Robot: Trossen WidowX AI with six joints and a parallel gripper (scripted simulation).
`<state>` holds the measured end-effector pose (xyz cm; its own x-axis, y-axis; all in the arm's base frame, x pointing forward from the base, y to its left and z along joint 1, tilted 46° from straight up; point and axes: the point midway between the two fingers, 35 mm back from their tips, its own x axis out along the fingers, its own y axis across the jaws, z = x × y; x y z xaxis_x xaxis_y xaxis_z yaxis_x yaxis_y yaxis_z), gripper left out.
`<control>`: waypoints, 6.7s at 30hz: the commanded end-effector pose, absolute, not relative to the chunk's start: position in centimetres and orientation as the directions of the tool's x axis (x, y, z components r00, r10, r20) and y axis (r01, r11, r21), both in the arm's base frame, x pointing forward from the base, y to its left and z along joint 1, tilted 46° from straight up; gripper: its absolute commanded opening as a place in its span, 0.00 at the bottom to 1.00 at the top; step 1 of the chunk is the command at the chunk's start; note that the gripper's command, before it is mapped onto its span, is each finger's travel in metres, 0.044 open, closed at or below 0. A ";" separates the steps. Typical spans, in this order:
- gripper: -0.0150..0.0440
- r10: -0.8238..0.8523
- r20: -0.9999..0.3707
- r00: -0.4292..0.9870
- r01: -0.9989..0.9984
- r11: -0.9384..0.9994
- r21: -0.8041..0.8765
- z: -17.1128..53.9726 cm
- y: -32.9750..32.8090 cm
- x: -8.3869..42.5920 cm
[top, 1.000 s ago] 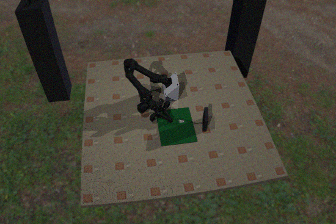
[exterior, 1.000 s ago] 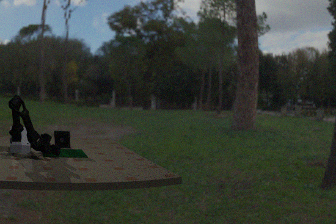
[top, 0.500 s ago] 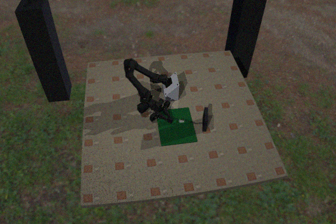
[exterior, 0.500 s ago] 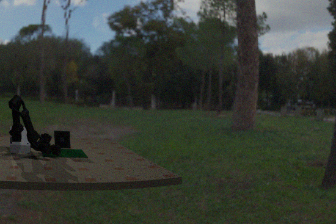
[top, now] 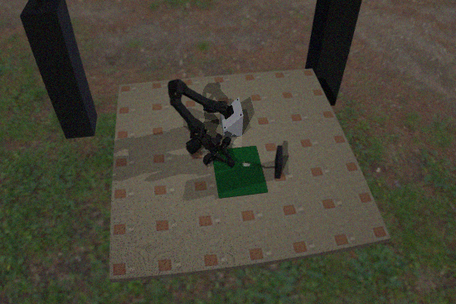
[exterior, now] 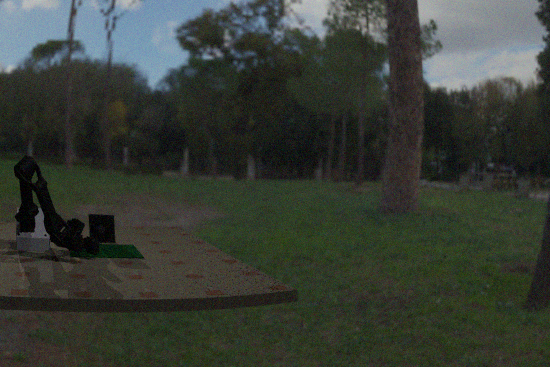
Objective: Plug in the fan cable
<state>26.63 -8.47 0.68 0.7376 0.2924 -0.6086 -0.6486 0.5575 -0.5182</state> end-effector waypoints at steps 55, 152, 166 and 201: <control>0.94 0.316 -0.719 0.619 -0.712 0.612 -0.344 8.0 -7.3 20.1; 1.00 -0.689 -0.725 -0.015 -0.496 0.634 -0.593 10.8 -0.7 25.0; 1.00 -0.708 -0.706 -0.004 -0.606 0.563 -0.562 7.7 3.8 31.1; 1.00 -0.713 -0.702 -0.003 -0.604 0.560 -0.566 -0.2 -4.5 30.9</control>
<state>30.89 -4.25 0.11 -0.0036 -0.7098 -0.7044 -0.5981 0.5661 -0.5673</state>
